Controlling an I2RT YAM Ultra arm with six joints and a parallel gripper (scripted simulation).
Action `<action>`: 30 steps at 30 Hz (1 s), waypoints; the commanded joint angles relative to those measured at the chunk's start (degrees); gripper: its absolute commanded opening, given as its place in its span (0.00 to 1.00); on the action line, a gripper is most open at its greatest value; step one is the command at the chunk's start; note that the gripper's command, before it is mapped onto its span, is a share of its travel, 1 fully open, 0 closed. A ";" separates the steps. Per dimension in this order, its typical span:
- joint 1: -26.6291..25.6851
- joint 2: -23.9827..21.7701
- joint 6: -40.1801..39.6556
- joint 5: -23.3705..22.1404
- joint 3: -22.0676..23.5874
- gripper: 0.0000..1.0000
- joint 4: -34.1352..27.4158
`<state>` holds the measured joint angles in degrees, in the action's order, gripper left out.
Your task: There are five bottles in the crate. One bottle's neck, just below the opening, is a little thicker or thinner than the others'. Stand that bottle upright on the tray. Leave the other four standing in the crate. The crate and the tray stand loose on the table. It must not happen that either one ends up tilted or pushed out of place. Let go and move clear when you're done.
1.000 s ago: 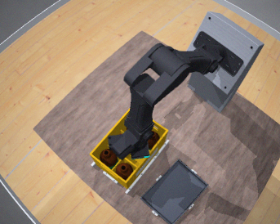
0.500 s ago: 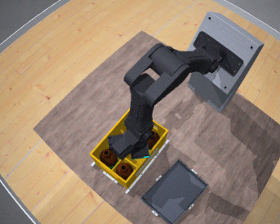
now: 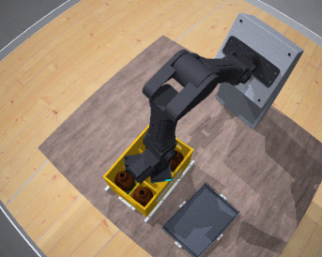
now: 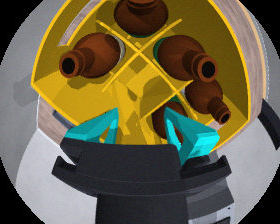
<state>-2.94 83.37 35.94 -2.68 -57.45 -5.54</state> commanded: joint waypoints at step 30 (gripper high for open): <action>0.25 -0.62 0.43 0.41 -1.74 0.00 1.03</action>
<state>-2.94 83.37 35.97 -2.68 -57.45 -5.54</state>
